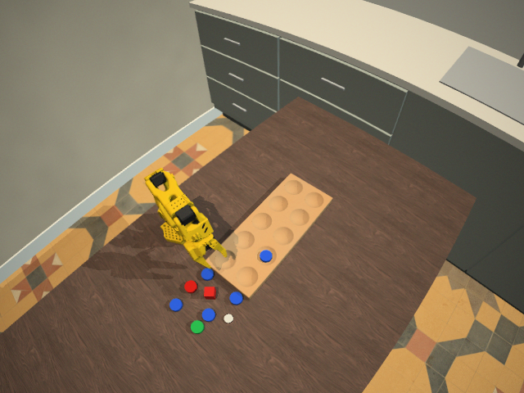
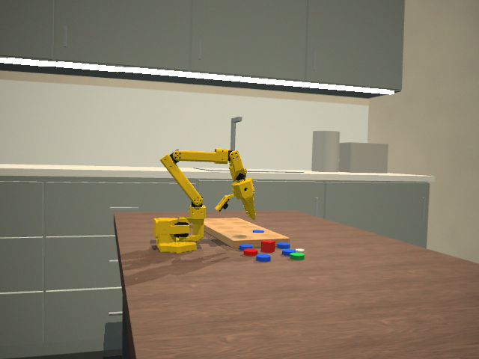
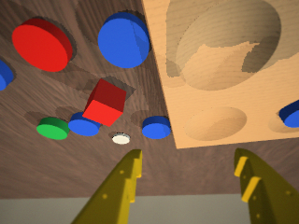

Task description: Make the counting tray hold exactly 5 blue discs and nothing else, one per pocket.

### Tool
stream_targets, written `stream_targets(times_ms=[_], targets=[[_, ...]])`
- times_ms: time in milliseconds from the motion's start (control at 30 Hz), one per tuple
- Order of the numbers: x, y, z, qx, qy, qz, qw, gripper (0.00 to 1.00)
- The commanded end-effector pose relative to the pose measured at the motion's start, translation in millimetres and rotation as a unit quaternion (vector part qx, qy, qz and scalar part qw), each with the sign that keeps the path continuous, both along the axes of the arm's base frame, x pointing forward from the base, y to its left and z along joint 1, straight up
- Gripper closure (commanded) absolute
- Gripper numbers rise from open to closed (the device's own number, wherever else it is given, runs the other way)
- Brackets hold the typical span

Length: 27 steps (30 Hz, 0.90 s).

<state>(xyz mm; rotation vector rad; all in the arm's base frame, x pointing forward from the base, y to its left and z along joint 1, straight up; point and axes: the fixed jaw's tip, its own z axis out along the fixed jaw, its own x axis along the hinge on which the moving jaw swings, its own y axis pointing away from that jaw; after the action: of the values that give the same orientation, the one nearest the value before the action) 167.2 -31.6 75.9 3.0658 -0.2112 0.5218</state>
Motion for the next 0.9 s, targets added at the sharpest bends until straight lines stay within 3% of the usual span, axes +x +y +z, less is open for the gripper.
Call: stream_targets(times_ms=[0, 867], targets=[[-6.5, -44.0, -2.2, -0.015, 0.010, 0.138, 0.990, 0.73], [-13.8, -42.4, -1.0, -0.017, 0.001, 0.138, 0.990, 0.73]])
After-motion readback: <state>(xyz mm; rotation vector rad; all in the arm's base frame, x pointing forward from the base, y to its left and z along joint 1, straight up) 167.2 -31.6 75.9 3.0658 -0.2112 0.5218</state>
